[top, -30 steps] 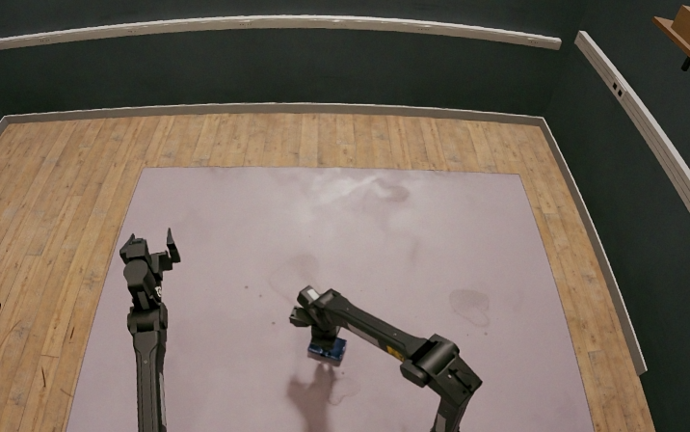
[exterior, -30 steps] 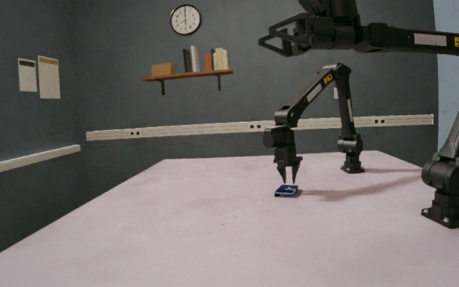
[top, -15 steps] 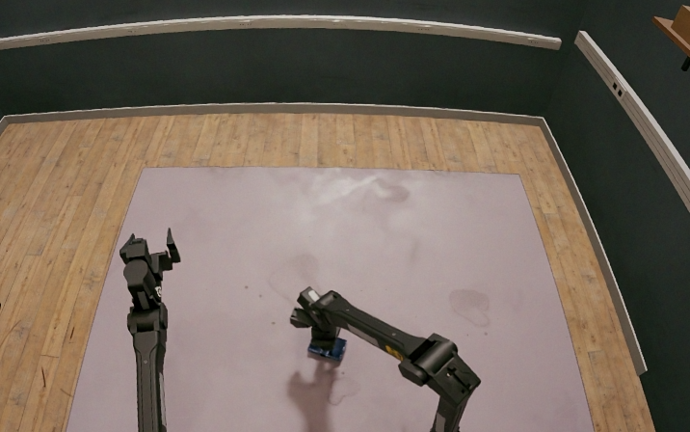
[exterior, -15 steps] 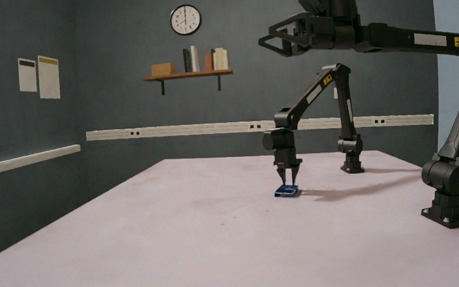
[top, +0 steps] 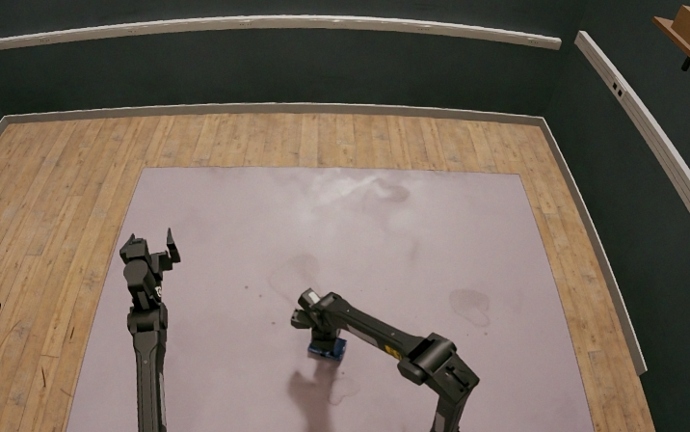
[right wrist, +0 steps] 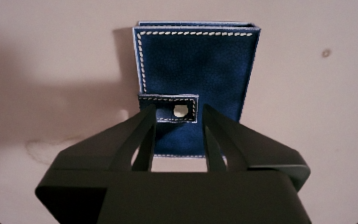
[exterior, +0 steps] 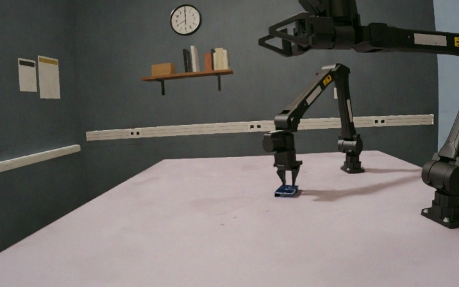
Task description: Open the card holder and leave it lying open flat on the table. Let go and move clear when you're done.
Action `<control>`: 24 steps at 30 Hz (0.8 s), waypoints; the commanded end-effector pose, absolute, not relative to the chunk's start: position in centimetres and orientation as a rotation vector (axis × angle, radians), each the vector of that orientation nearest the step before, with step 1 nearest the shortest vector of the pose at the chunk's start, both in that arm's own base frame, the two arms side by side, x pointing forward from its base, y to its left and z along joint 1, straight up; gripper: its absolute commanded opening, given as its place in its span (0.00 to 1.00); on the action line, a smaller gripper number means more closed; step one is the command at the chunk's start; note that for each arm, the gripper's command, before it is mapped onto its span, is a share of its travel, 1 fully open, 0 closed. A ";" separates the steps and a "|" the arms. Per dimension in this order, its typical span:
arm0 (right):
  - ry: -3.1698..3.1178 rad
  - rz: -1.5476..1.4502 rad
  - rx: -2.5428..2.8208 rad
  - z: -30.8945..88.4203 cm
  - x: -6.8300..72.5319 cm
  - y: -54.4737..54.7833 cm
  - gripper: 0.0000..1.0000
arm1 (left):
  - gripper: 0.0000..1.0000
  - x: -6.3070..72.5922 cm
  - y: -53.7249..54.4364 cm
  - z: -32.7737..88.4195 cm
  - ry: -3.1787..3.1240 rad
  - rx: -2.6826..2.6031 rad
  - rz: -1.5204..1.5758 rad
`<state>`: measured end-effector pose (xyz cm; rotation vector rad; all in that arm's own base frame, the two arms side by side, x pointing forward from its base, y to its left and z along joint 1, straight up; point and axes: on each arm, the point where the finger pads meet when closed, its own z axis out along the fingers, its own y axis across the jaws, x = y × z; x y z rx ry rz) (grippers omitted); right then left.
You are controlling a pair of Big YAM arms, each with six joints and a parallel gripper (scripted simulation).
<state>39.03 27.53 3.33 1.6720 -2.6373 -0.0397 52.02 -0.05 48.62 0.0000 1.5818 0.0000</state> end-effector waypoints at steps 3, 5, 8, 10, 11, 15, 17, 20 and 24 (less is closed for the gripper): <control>-2.655 -0.034 1.687 3.2 40.0 27.6 0.34 | 1.00 52.0 0.0 50.8 1.543 0.000 0.000; -2.657 -0.034 1.682 2.9 40.1 27.5 0.34 | 1.00 52.0 0.0 50.8 1.543 0.000 0.000; -2.655 -0.034 1.683 2.7 40.1 27.5 0.34 | 1.00 52.0 0.0 50.8 1.543 0.000 0.000; -2.680 -0.037 1.698 4.5 40.7 28.1 0.34 | 1.00 52.0 0.0 50.8 1.543 0.000 0.000; -2.680 -0.037 1.698 4.5 40.7 28.1 0.34 | 1.00 52.0 0.0 50.8 1.543 0.000 0.000; -2.607 -0.030 1.651 1.5 38.5 26.7 0.34 | 1.00 52.0 0.0 50.8 1.543 0.000 0.000; -2.595 -0.028 1.644 0.9 38.2 26.5 0.34 | 1.00 52.0 0.0 50.8 1.543 0.000 0.000; -2.579 -0.026 1.634 0.2 37.8 26.2 0.34 | 1.00 52.0 0.0 50.8 1.543 0.000 0.000; -2.557 -0.024 1.620 -0.9 37.2 25.9 0.34 | 1.00 52.0 0.0 50.8 1.543 0.000 0.000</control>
